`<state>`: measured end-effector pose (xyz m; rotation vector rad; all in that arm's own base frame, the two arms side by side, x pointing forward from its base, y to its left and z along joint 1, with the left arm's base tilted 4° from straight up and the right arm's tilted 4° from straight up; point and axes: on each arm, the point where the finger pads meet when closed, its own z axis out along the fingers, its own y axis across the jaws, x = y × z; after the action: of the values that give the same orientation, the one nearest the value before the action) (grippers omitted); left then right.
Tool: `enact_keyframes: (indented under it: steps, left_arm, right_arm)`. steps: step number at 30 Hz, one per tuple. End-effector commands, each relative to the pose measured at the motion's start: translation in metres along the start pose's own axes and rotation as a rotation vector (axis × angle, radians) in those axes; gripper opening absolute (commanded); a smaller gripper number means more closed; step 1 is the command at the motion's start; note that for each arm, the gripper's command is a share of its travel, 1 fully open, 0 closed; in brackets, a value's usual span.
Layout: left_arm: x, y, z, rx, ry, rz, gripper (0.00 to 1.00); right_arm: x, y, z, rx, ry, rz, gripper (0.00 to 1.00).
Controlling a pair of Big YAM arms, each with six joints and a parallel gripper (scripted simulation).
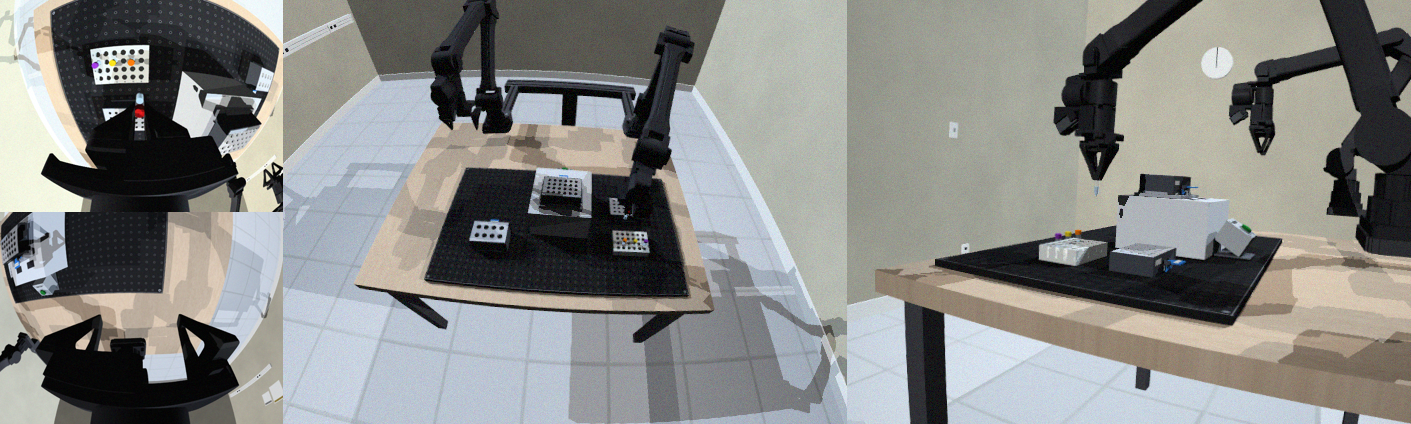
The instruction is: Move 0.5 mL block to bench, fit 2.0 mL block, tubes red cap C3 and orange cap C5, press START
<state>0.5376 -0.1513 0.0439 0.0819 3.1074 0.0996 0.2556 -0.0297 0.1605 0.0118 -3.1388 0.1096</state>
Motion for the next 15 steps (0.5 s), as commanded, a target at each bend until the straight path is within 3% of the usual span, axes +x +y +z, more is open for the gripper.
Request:
enact_keyframes:
  steps: [1, 7, 15]
  left_arm:
    - [-0.01, -0.008, -0.025, 0.004, -0.018, -0.002, 0.09]
    - [-0.004, -0.01, -0.031, -0.001, 0.002, 0.0, 0.09]
    - [-0.015, 0.0, -0.104, 0.014, -0.053, -0.022, 0.09]
  right_arm:
    - [-0.025, -0.003, -0.027, 0.008, -0.079, 0.006, 1.0]
    - [-0.026, -0.003, -0.029, 0.008, -0.084, 0.006, 1.0]
    - [-0.029, -0.003, -0.032, 0.009, -0.092, 0.007, 1.0]
